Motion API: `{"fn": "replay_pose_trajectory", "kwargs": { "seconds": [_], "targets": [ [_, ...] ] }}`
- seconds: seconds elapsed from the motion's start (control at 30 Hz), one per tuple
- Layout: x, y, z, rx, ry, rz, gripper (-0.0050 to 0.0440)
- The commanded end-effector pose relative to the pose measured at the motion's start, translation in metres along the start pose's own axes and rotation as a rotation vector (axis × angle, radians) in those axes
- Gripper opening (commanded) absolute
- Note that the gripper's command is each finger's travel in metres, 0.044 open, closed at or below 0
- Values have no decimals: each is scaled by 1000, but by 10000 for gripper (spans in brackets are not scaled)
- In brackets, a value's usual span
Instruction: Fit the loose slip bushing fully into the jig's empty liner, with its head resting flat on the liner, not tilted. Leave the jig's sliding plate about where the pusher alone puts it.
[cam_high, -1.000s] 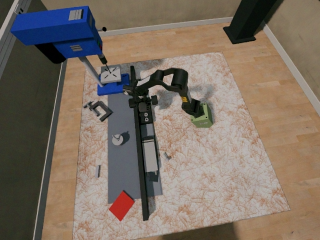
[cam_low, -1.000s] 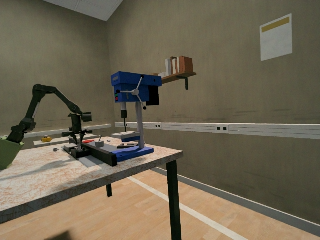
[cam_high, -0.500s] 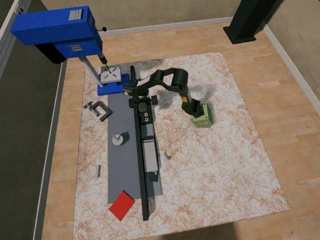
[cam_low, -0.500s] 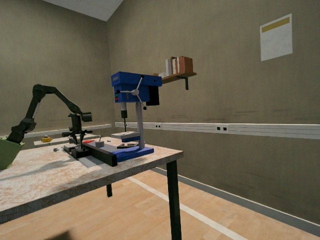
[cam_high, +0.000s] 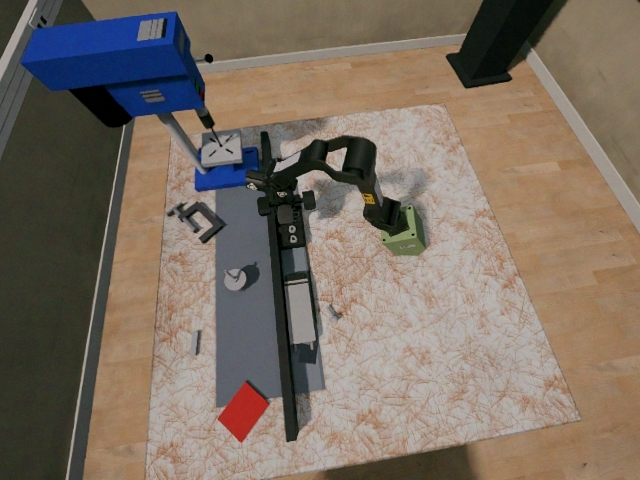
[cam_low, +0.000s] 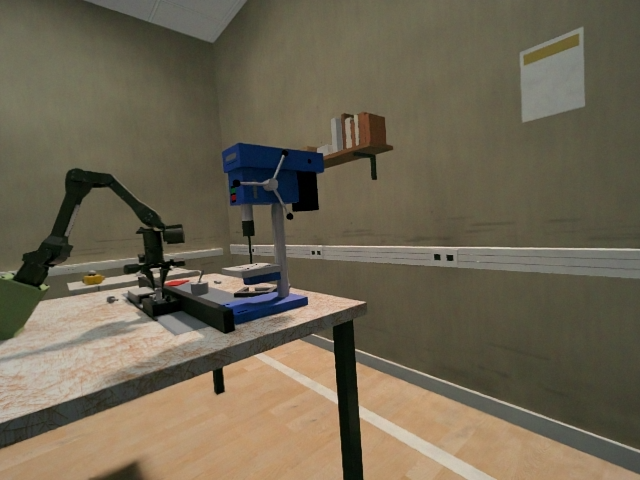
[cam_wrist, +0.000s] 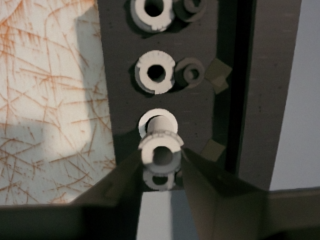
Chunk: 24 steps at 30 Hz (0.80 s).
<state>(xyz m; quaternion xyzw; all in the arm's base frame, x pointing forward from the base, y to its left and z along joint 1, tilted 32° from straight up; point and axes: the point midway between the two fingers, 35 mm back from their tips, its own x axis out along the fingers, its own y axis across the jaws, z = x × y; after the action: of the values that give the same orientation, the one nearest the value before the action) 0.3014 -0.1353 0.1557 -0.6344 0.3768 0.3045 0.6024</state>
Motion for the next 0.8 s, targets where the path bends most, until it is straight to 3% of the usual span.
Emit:
{"fn": "replay_pose_trajectory", "kwargs": {
  "seconds": [0.0, 0.53, 0.77],
  "targets": [
    [1, -1, -2, 1, 2, -2, -50],
    [-7, -6, -1, -1, 9, -17, -50],
    [3, 2, 1, 2, -1, 6, -50]
  ]
}}
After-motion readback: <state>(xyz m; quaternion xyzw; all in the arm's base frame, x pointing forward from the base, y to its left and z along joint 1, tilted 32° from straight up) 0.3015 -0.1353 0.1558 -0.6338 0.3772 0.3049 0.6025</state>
